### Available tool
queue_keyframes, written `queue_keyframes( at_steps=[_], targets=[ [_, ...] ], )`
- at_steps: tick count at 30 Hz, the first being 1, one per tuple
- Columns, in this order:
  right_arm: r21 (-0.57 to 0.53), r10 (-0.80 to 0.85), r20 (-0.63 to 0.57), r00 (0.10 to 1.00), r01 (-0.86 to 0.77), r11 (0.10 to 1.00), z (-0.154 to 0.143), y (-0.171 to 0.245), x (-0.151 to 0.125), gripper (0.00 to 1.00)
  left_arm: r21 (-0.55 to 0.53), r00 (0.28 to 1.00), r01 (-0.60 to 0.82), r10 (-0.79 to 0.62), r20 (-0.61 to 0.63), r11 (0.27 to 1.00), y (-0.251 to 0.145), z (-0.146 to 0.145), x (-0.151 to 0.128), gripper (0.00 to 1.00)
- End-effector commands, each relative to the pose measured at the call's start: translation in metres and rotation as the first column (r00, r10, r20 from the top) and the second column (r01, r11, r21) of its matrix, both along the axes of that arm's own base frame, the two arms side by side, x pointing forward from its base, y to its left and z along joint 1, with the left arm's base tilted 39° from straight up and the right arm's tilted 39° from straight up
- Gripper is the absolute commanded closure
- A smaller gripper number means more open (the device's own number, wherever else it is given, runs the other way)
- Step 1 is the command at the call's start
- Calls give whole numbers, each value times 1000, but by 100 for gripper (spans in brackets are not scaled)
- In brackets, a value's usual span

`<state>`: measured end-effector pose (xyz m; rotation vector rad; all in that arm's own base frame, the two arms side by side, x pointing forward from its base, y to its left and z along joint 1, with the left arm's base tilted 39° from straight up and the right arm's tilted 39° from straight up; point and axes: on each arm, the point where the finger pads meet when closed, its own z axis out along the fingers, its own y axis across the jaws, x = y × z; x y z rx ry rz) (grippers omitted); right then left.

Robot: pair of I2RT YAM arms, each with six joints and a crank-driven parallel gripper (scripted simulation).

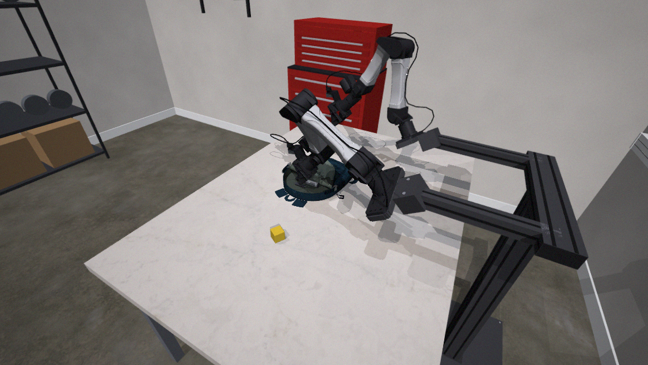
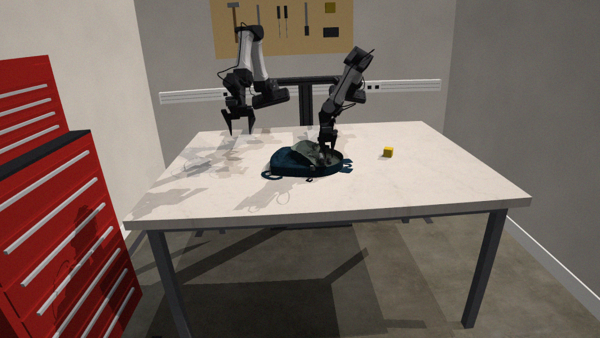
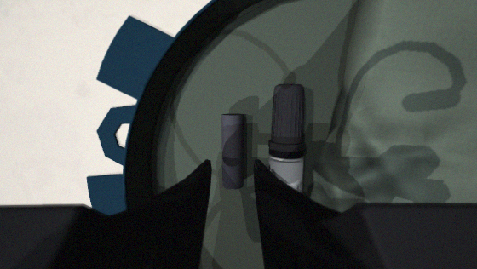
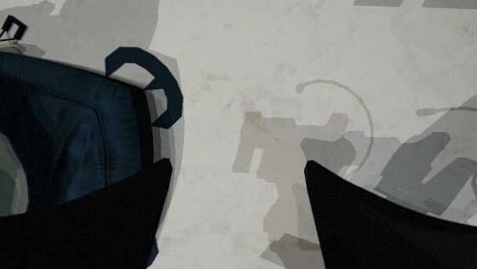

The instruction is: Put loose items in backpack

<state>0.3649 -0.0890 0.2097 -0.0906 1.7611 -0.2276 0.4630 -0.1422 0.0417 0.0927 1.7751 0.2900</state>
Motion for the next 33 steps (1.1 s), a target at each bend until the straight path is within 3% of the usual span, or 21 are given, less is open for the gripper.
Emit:
queue_keyframes(
  at_steps=[1, 33],
  targets=[
    [-6, 4, 18, 1000, -4, 1000, 7, 1, 1, 10, -41, 998, 21, -19, 67, 999, -16, 30, 6, 70],
    [-6, 4, 18, 1000, -4, 1000, 7, 1, 1, 10, -38, 998, 20, -18, 62, 999, -14, 29, 6, 70]
  ],
)
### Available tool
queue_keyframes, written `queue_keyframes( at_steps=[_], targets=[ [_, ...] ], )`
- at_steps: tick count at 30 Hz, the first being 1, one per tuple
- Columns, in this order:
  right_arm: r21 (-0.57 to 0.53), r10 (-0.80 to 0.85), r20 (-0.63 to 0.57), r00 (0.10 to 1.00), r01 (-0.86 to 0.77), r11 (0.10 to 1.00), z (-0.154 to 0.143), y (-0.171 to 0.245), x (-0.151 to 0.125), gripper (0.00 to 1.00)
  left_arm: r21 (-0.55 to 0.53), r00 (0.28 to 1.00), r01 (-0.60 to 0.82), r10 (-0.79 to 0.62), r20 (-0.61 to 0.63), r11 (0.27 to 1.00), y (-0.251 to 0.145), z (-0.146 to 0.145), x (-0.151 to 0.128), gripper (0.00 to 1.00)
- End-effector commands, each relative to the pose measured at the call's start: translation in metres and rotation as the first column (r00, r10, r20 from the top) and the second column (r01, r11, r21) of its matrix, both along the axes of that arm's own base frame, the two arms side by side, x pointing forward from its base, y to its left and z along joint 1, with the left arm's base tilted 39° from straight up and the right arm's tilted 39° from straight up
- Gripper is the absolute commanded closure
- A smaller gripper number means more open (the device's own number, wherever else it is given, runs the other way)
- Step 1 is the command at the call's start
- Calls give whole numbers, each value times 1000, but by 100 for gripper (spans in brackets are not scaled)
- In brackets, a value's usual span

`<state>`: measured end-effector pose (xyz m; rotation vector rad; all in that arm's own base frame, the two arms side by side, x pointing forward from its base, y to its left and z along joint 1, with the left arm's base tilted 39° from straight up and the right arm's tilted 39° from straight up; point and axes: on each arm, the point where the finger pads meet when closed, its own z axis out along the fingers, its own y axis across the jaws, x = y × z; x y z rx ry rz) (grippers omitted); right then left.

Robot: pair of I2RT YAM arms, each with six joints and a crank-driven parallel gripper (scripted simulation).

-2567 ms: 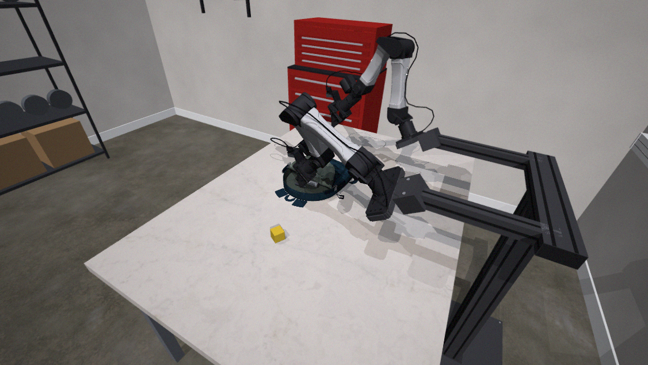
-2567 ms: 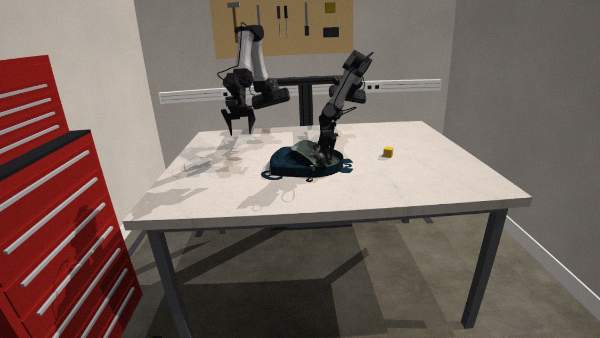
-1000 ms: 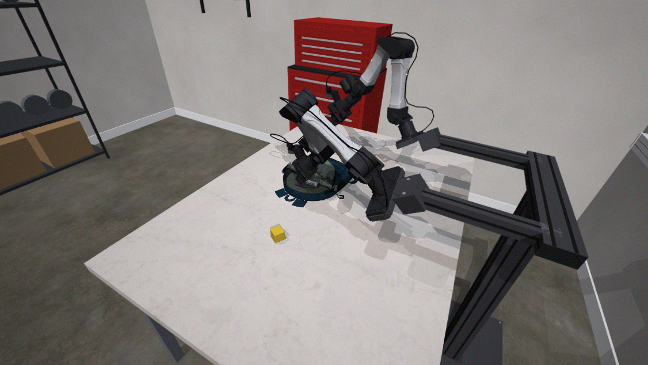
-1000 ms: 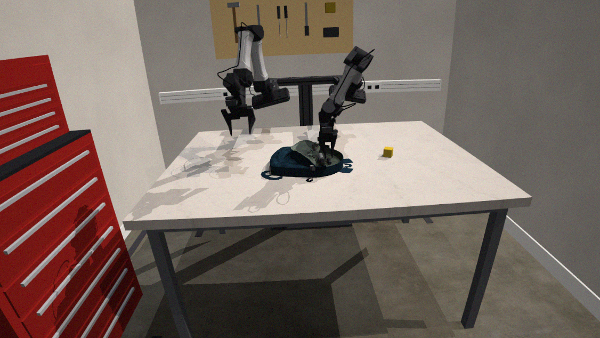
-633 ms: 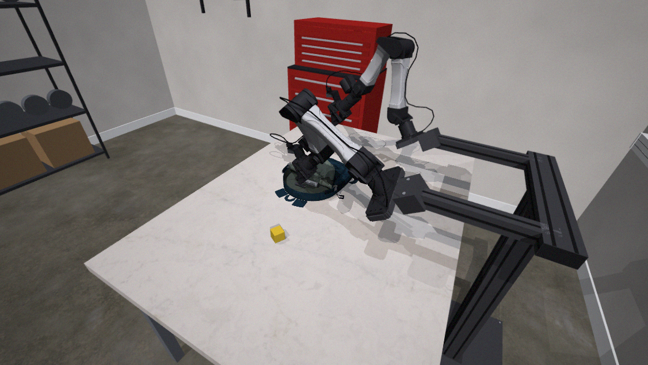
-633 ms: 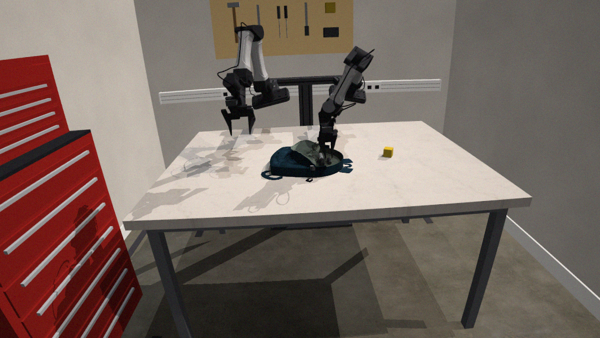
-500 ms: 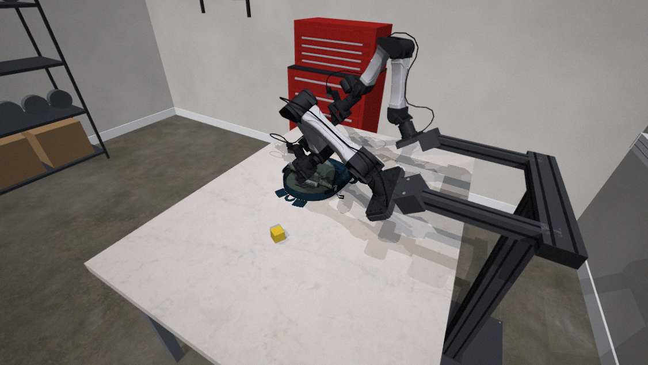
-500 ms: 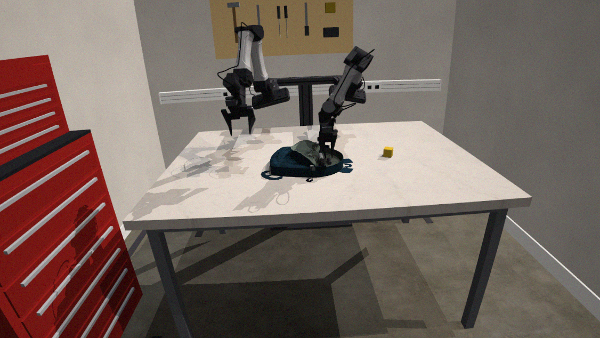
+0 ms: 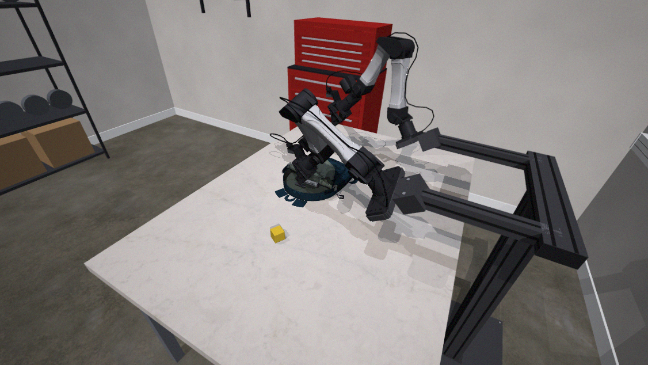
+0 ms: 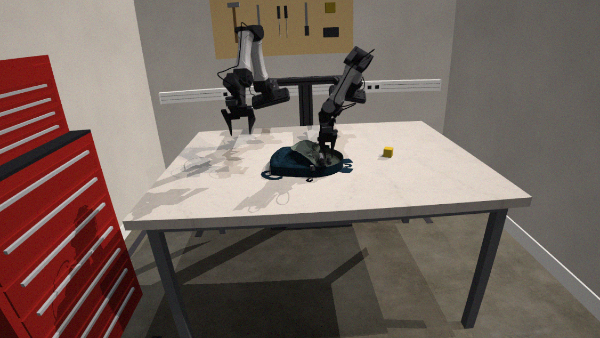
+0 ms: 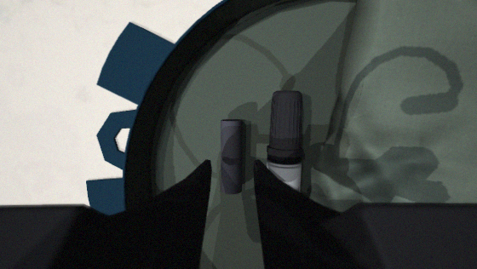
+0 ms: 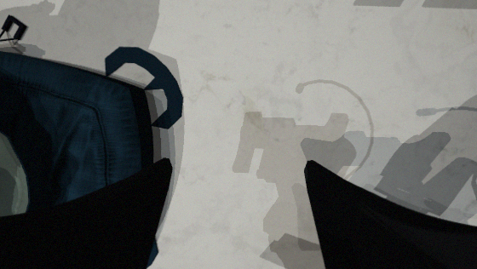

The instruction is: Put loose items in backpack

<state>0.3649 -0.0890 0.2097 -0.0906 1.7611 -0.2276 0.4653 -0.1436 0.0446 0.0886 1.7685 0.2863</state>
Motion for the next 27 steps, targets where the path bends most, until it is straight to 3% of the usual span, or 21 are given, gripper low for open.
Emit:
queue_keyframes(
  at_steps=[1, 27],
  targets=[
    [-6, 4, 18, 1000, -4, 1000, 7, 1, 1, 10, -34, 998, 20, -18, 55, 999, -13, 26, 4, 70],
    [-6, 4, 18, 1000, -4, 1000, 7, 1, 1, 10, -30, 999, 18, -16, 47, 999, -14, 28, -8, 70]
  ],
)
